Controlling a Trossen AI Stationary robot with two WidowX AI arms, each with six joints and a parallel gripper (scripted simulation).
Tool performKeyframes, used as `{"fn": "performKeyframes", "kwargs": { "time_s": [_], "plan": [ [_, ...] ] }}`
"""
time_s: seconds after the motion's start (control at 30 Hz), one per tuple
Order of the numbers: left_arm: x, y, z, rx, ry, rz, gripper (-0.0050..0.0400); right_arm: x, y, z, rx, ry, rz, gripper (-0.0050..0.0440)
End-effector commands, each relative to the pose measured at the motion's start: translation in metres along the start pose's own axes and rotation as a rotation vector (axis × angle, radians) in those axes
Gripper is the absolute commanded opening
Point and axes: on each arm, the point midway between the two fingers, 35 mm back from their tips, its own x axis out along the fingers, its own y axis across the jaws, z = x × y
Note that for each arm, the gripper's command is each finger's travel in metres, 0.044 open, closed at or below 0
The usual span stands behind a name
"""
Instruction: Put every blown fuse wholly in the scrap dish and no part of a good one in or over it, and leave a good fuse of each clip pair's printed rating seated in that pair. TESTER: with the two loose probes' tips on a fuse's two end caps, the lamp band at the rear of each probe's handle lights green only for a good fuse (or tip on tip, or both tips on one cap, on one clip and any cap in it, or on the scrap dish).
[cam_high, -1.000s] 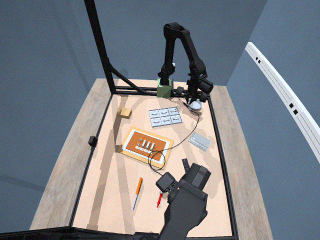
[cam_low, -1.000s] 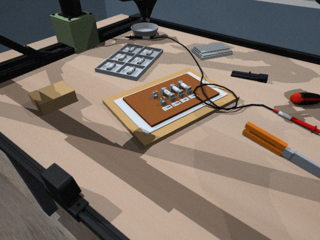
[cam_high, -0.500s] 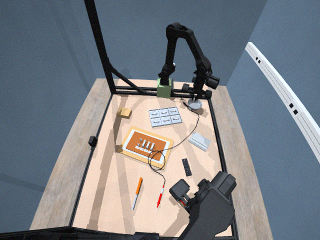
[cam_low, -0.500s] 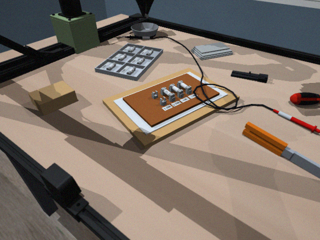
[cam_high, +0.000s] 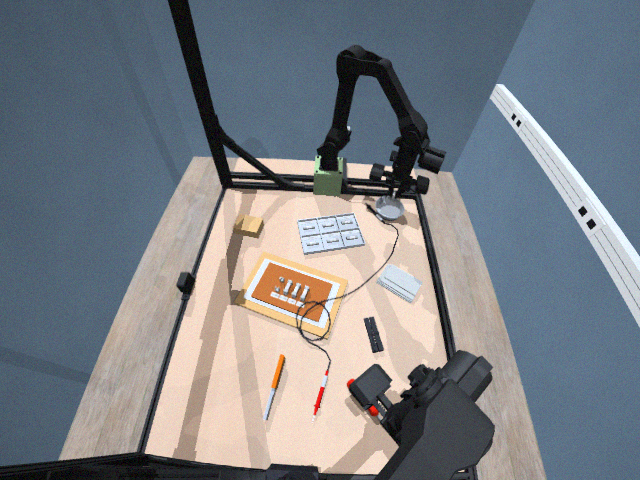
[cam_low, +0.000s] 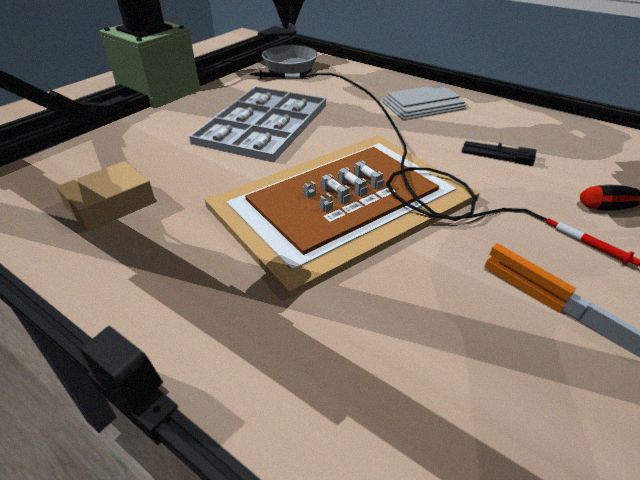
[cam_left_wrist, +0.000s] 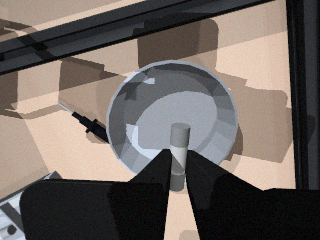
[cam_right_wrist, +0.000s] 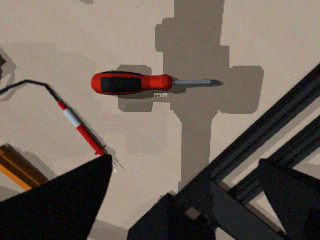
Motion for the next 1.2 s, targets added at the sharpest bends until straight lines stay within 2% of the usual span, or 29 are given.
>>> {"fn": "performKeyframes", "kwargs": {
  "time_s": [0.0, 0.13, 1.17],
  "plan": [
    [-0.003, -0.004, 0.001, -0.001, 0.002, -0.013, -0.0050, -0.006, -0.001, 0.004, -0.001, -0.024, 0.000, 0.0400],
    [0.005, 0.000, 0.002, -0.003, 0.000, 0.006, -0.0050, -0.006, -0.001, 0.004, -0.001, -0.024, 0.000, 0.0400],
    [0.041, 0.001, 0.002, -0.002, 0.000, 0.006, -0.0050, -0.006, -0.001, 0.004, -0.001, -0.024, 0.000, 0.0400]
  ]
}}
